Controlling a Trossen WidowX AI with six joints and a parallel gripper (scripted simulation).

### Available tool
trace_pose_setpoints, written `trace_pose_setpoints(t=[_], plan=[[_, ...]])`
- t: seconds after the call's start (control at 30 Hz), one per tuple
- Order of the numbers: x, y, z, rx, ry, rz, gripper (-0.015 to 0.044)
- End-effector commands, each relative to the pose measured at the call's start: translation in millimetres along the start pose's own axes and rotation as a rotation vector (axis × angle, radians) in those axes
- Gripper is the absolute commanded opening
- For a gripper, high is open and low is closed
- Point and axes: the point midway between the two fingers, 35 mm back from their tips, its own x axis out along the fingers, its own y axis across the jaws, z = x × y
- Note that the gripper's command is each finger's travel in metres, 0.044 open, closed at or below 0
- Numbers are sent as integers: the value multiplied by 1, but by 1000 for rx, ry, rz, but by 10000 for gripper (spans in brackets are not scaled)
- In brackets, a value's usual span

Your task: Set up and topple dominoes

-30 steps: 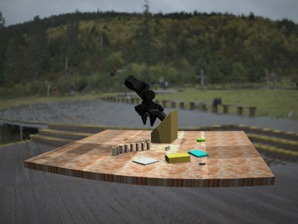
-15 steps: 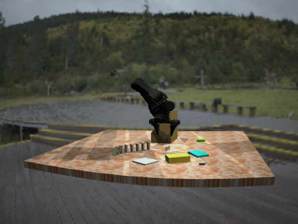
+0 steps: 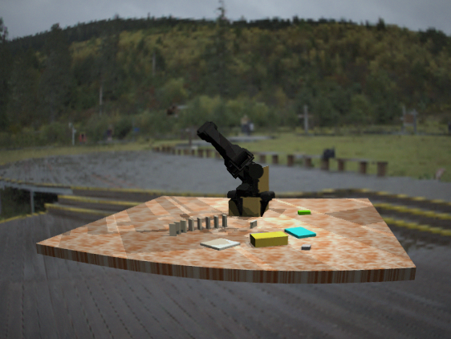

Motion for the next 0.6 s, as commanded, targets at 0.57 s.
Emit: trace_pose_setpoints(t=[0.57], plan=[[46, -2, -8, -17, 20, -21, 440]])
